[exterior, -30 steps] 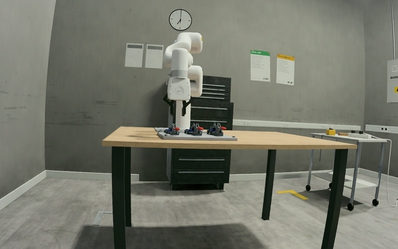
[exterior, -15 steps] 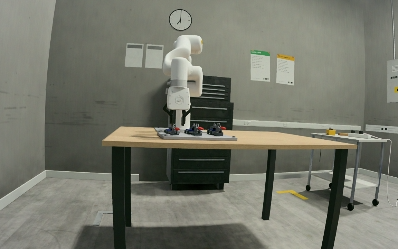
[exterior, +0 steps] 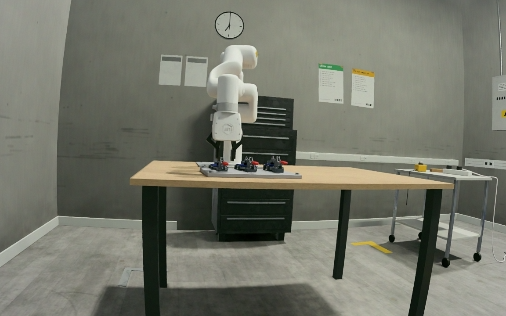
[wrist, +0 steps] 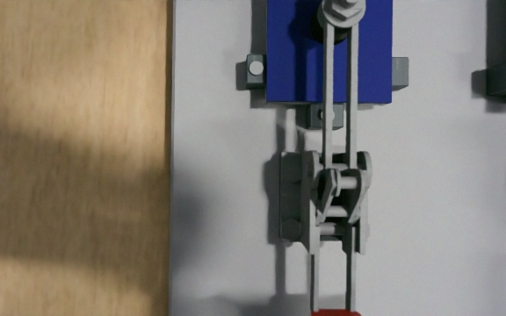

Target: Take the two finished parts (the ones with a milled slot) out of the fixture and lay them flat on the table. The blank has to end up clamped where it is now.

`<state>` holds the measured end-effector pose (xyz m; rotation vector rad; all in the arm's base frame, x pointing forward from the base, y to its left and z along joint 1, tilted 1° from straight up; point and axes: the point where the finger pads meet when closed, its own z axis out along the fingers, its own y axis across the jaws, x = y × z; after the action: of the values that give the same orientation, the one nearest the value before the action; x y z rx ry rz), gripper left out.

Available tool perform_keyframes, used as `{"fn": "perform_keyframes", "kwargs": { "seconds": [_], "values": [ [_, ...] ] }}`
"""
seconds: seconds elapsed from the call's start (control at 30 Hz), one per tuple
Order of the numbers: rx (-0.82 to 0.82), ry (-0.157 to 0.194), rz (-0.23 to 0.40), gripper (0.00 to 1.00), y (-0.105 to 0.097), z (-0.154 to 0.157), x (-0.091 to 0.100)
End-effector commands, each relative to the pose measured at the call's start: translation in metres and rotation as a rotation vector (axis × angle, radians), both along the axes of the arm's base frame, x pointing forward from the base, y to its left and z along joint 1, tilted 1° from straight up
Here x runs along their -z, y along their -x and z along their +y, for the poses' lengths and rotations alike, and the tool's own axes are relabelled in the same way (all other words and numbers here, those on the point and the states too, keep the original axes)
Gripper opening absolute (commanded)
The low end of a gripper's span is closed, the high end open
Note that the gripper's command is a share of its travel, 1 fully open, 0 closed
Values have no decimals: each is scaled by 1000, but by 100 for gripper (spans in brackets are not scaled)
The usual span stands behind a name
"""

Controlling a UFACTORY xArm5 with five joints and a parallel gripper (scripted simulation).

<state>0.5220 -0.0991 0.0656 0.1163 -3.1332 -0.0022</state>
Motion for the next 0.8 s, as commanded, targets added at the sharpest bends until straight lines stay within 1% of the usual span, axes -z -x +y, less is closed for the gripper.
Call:
{"fn": "perform_keyframes", "kwargs": {
  "seconds": [0.0,0.23,0.6,0.77],
  "values": [
    [0,1,-5,48,-2,0,-2],
    [0,1,-5,48,-2,0,1],
    [0,1,-5,48,-3,-1,20],
    [0,1,-5,48,-3,-1,24]
  ]
}}
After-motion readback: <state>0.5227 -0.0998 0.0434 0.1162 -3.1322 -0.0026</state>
